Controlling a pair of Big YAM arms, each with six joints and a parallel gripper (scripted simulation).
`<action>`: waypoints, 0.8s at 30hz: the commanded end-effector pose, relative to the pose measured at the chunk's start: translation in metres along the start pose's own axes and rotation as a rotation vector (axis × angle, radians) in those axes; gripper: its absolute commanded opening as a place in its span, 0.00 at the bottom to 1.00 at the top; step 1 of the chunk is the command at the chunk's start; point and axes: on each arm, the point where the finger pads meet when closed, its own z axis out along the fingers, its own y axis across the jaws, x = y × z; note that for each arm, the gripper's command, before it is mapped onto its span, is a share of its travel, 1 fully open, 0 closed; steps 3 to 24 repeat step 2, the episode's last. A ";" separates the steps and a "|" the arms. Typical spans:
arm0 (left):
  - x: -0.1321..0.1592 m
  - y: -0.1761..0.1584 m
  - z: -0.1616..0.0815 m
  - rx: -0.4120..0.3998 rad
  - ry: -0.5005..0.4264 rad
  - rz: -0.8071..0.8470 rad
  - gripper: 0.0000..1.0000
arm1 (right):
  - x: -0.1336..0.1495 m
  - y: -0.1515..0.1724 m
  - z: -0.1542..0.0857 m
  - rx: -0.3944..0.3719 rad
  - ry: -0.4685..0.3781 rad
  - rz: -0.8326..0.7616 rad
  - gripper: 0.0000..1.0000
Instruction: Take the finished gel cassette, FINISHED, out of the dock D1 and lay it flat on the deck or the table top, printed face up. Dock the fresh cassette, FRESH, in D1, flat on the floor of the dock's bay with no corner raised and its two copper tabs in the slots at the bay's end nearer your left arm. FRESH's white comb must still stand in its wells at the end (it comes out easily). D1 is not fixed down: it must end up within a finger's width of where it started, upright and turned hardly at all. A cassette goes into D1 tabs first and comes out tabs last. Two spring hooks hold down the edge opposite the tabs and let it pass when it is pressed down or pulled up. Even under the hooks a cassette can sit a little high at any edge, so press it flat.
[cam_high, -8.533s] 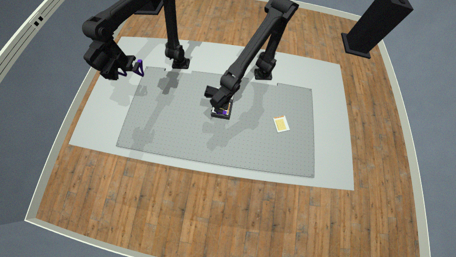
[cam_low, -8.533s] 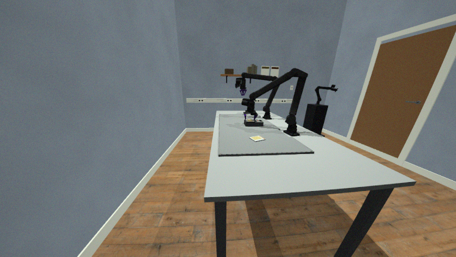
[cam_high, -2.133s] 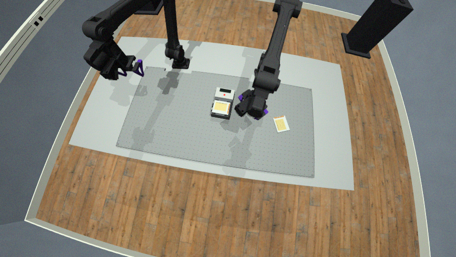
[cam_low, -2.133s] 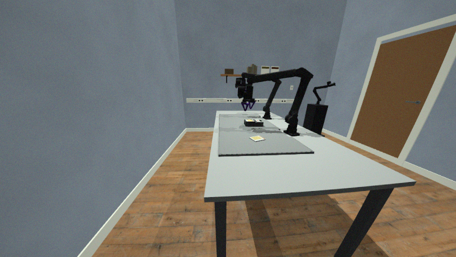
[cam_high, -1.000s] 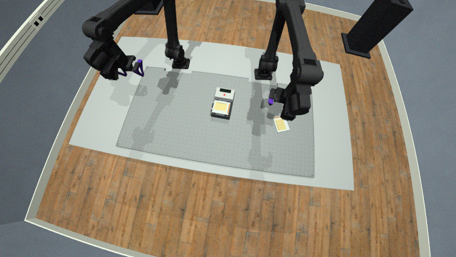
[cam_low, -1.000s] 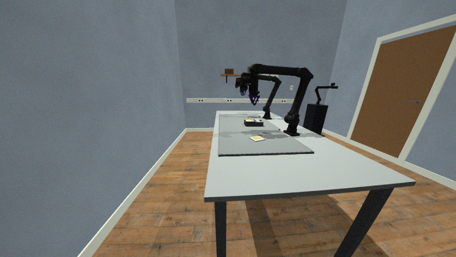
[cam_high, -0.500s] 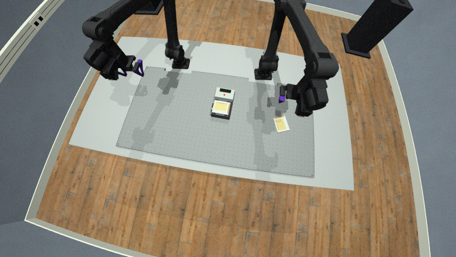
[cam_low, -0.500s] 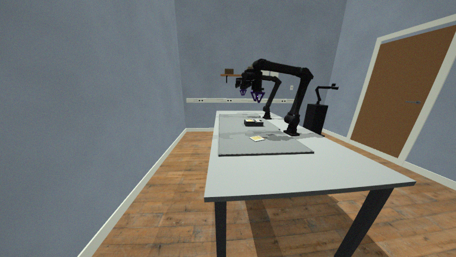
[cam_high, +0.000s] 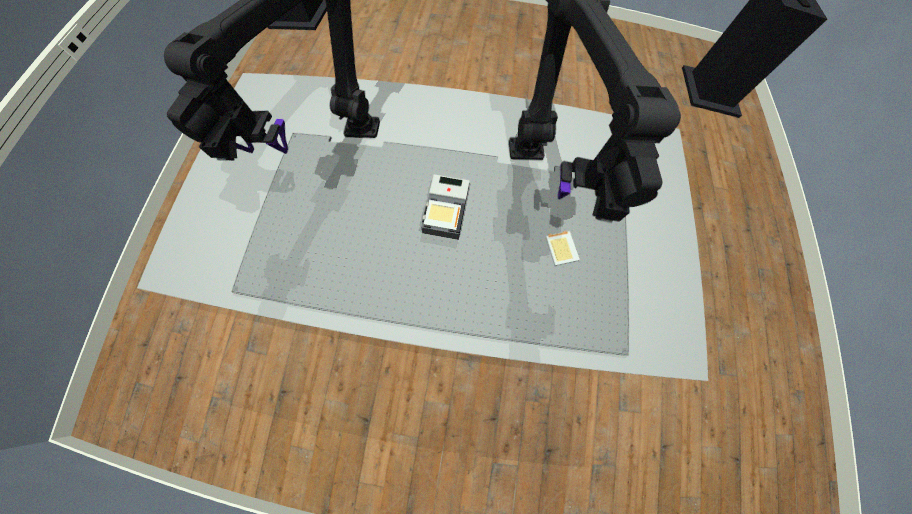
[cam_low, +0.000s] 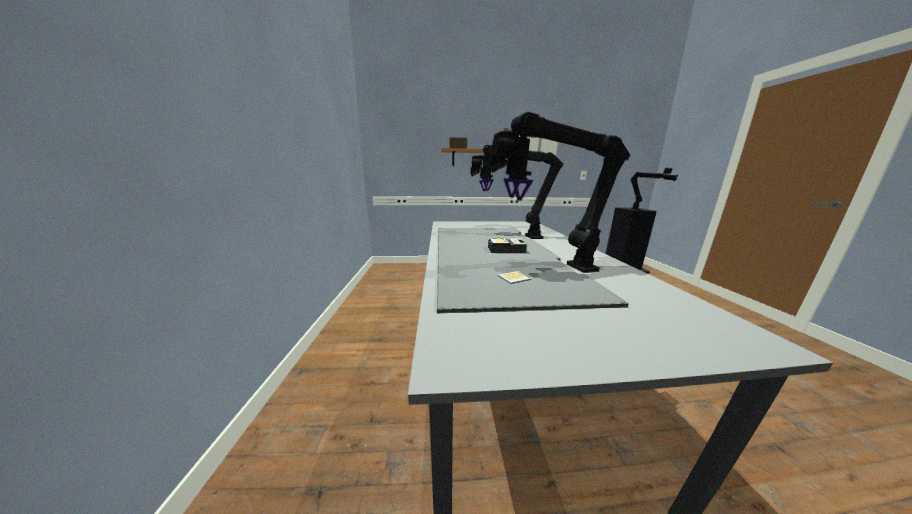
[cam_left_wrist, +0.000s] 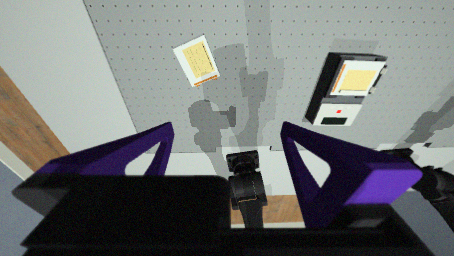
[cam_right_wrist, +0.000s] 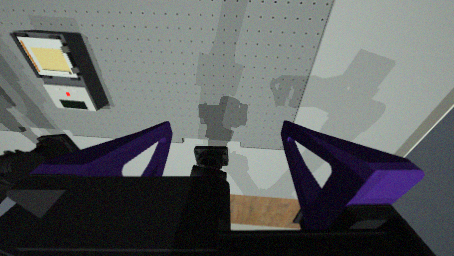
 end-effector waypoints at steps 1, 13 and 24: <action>-0.004 0.002 -0.004 -0.001 -0.023 0.004 1.00 | -0.010 -0.005 -0.020 0.003 -0.014 0.019 1.00; -0.004 0.002 -0.004 -0.001 -0.023 0.004 1.00 | -0.010 -0.005 -0.020 0.003 -0.014 0.019 1.00; -0.004 0.002 -0.004 -0.001 -0.023 0.004 1.00 | -0.010 -0.005 -0.020 0.003 -0.014 0.019 1.00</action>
